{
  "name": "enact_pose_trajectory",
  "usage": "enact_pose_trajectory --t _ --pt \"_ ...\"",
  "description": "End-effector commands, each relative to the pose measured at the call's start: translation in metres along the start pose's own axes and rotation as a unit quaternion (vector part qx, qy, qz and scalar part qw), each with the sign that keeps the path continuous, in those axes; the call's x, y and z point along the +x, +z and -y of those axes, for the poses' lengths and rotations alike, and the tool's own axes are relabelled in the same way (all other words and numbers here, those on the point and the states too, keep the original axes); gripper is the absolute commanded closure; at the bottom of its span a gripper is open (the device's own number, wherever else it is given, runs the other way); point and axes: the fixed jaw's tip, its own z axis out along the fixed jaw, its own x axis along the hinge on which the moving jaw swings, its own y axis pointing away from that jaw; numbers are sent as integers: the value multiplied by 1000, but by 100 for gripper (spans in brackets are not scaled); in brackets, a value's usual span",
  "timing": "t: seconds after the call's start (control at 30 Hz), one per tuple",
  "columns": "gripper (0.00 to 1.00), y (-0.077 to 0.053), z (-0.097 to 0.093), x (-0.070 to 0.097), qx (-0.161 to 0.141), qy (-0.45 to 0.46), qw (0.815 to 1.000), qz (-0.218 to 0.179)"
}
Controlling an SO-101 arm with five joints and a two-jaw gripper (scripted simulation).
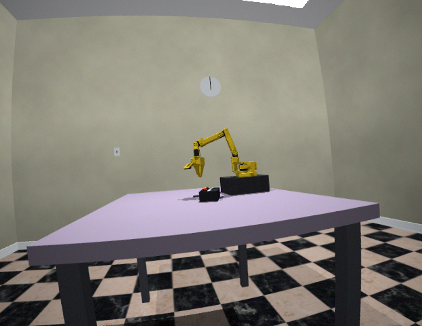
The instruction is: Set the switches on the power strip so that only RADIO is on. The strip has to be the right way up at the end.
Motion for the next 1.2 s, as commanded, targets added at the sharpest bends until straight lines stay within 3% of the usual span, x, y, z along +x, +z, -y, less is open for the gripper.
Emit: enact_pose_trajectory --t 0.0,0.23,0.3,0.4,0.8,0.87,1.17 --pt "100 -4 5 5 8 101 995 11" --pt "100 -5 11 16 6 266 964 12" --pt "100 -5 11 16 6 266 964 12" --pt "100 -5 13 20 5 331 943 12" --pt "100 -6 21 38 1 558 830 12" --pt "100 -6 21 38 1 558 830 12" --pt "100 -7 25 50 -1 686 728 12"
